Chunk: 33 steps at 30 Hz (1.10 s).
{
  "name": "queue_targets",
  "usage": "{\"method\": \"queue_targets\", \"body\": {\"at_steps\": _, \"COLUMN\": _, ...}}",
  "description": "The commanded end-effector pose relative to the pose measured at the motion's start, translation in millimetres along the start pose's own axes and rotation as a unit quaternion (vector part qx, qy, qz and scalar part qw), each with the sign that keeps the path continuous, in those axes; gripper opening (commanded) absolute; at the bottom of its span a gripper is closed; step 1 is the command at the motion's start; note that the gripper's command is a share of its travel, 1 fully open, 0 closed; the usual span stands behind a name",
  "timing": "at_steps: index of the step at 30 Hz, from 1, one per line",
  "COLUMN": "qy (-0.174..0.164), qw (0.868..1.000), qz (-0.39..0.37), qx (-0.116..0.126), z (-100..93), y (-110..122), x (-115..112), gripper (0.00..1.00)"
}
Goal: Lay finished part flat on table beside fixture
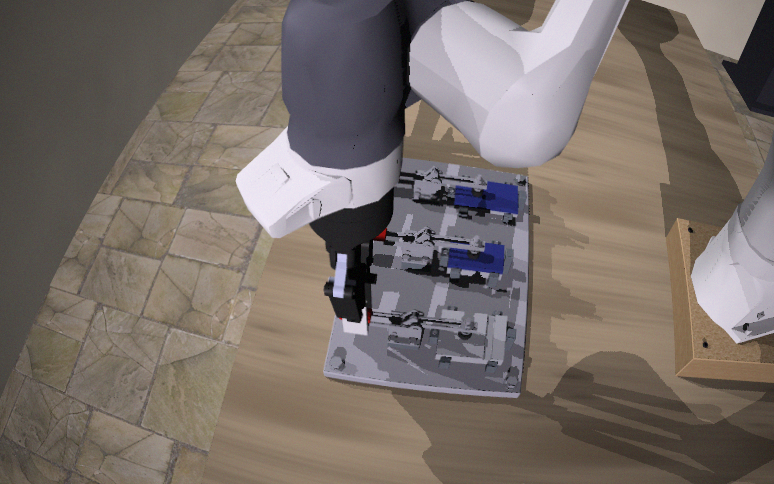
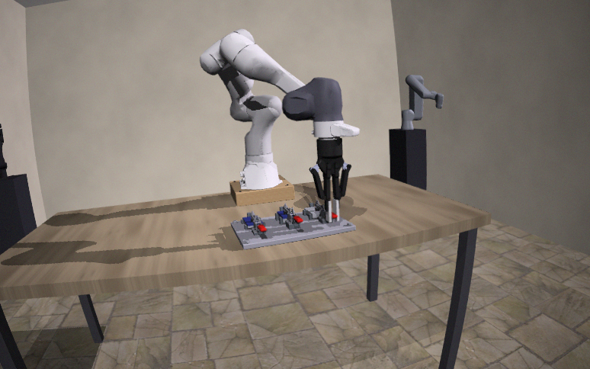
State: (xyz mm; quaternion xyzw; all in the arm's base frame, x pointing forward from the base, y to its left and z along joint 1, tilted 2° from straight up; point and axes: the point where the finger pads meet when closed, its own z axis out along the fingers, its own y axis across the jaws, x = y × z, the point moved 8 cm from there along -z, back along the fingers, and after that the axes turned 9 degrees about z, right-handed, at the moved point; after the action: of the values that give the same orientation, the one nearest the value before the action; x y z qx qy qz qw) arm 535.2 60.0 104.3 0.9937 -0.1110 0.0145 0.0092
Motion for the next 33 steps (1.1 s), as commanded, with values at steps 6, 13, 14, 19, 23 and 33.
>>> {"method": "queue_targets", "body": {"at_steps": 6, "qy": 0.002, "qw": 1.000, "qz": 0.001, "qx": 0.001, "z": -4.1, "y": -0.8, "x": -0.5, "gripper": 0.00}}
{"method": "queue_targets", "body": {"at_steps": 13, "qy": 0.002, "qw": 1.000, "qz": 0.001, "qx": 0.001, "z": -6.6, "y": -0.6, "x": -1.5, "gripper": 0.00}}
{"method": "queue_targets", "body": {"at_steps": 14, "qy": 0.002, "qw": 1.000, "qz": 0.001, "qx": 0.001, "z": -7.1, "y": -0.6, "x": -1.8, "gripper": 0.00}}
{"method": "queue_targets", "body": {"at_steps": 19, "qy": 0.002, "qw": 1.000, "qz": 0.001, "qx": 0.001, "z": -10.0, "y": -0.3, "x": -3.3, "gripper": 0.00}}
{"method": "queue_targets", "body": {"at_steps": 23, "qy": 0.002, "qw": 1.000, "qz": 0.001, "qx": 0.001, "z": -12.6, "y": -0.1, "x": -4.9, "gripper": 0.00}}
{"method": "queue_targets", "body": {"at_steps": 33, "qy": 0.002, "qw": 1.000, "qz": 0.001, "qx": 0.001, "z": -17.7, "y": 0.6, "x": -8.9, "gripper": 0.00}}
